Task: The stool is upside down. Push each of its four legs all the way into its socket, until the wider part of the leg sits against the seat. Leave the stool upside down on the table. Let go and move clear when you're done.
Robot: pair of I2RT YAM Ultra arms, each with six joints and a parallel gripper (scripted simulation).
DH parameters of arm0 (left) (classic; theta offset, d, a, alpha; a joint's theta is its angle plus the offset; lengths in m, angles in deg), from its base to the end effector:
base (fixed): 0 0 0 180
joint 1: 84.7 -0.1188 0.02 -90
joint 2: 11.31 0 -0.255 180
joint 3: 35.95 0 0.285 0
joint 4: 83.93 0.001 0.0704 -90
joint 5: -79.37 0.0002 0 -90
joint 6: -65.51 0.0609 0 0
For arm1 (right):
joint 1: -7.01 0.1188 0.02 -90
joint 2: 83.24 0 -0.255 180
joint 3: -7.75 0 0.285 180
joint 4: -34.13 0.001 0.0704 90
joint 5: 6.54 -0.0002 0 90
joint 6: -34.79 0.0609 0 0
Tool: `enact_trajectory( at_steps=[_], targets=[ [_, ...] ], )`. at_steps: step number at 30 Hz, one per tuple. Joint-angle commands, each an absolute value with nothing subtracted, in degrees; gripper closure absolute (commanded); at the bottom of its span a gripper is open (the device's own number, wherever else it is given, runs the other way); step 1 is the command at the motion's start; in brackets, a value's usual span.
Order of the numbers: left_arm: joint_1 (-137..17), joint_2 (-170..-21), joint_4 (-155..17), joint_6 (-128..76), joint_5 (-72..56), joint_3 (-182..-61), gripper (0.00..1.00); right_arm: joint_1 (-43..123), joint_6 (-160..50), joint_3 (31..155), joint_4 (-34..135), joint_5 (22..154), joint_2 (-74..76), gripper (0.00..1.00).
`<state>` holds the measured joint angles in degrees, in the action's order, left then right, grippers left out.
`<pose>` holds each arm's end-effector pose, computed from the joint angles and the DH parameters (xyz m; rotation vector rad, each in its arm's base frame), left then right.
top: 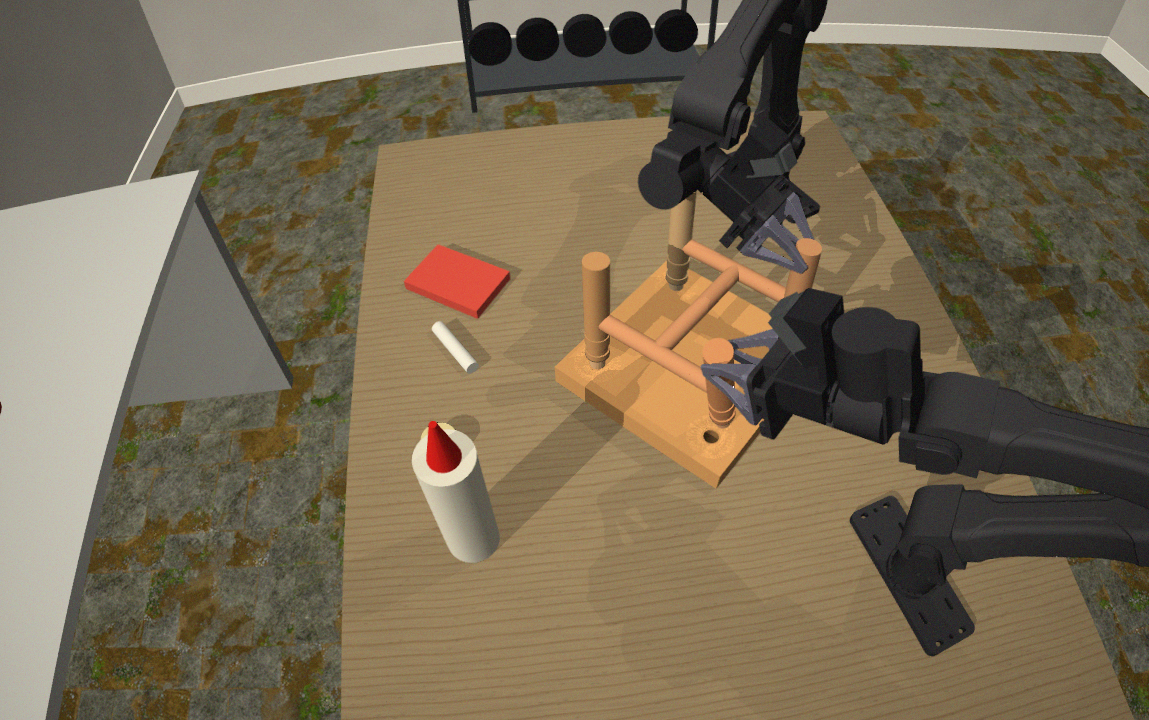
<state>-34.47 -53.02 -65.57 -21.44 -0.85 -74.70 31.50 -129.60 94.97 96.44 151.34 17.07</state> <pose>0.1436 -0.1871 0.2261 1.0018 1.7362 -0.7040 0.3098 0.2042 0.2148 -1.7565 1.2590 1.1975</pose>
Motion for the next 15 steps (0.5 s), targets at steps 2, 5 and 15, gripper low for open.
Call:
enact_trajectory(
  at_steps=[2,5,15],
  targets=[
    [-32.55,-52.05,-64.76,-20.28,5.85,-74.09,0.72,29.7,-130.04,97.91,91.11,150.22,17.84,0.72],
    [-32.39,-51.94,-64.63,-20.3,6.57,-74.01,0.72,29.57,-130.17,98.07,90.77,149.97,17.87,0.72],
    [-31.77,-51.74,-64.16,-20.68,8.18,-73.94,0.72,29.21,-130.5,98.53,89.91,149.28,17.94,0.72]
  ],
)
